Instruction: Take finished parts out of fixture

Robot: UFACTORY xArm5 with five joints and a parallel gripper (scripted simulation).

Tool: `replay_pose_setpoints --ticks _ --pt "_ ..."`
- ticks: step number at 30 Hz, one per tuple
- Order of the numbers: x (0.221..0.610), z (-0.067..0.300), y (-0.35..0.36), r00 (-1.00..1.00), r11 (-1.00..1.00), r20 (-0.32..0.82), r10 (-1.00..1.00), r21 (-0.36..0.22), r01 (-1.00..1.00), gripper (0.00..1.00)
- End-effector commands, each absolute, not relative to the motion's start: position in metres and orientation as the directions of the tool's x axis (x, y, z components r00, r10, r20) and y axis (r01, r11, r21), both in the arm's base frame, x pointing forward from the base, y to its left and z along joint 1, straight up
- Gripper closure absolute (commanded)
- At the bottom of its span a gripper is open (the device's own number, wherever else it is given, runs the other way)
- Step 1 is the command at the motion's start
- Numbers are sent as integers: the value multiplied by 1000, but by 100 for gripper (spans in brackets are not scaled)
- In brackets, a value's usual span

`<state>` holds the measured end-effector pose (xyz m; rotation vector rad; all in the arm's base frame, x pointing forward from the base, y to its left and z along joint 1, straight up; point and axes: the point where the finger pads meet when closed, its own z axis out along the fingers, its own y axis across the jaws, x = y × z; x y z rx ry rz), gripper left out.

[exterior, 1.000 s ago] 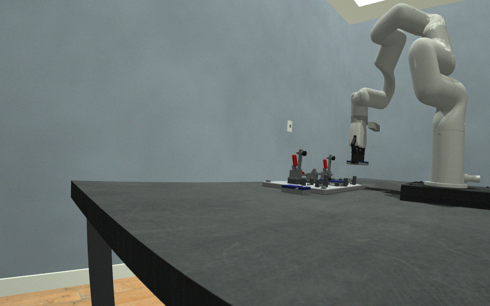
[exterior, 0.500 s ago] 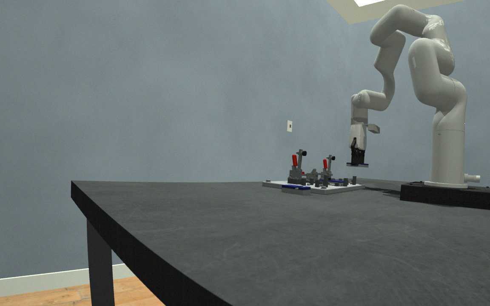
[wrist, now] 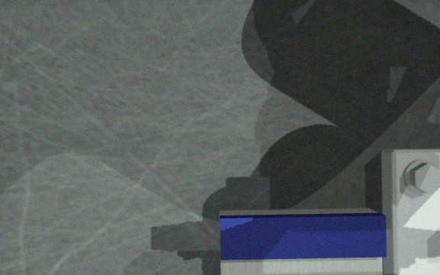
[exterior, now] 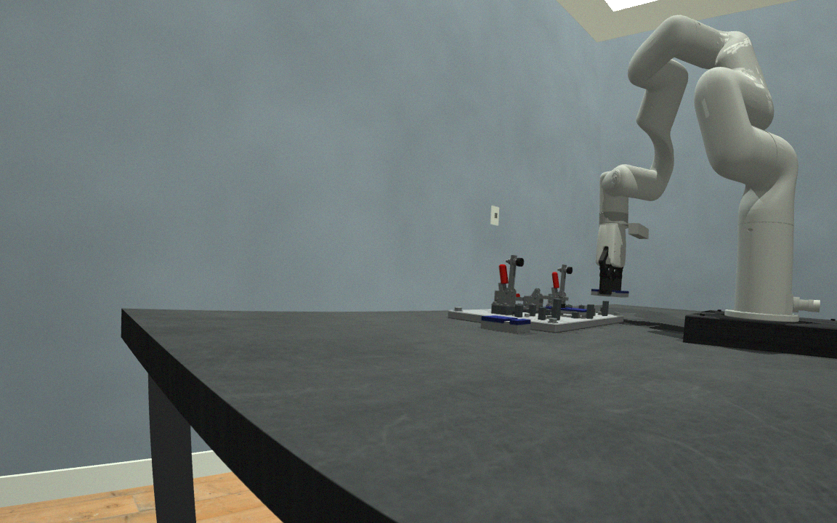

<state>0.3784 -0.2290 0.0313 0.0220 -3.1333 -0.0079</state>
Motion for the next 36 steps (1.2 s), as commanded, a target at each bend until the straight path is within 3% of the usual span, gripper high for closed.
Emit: replay_pose_setpoints --ticks 1,17,36 --pt "380 24 -230 -1000 1000 5 -14 3 -14 100" --pt "380 -8 -230 -1000 1000 5 -14 3 -14 100" --pt "379 -15 -230 -1000 1000 5 -14 3 -14 100"
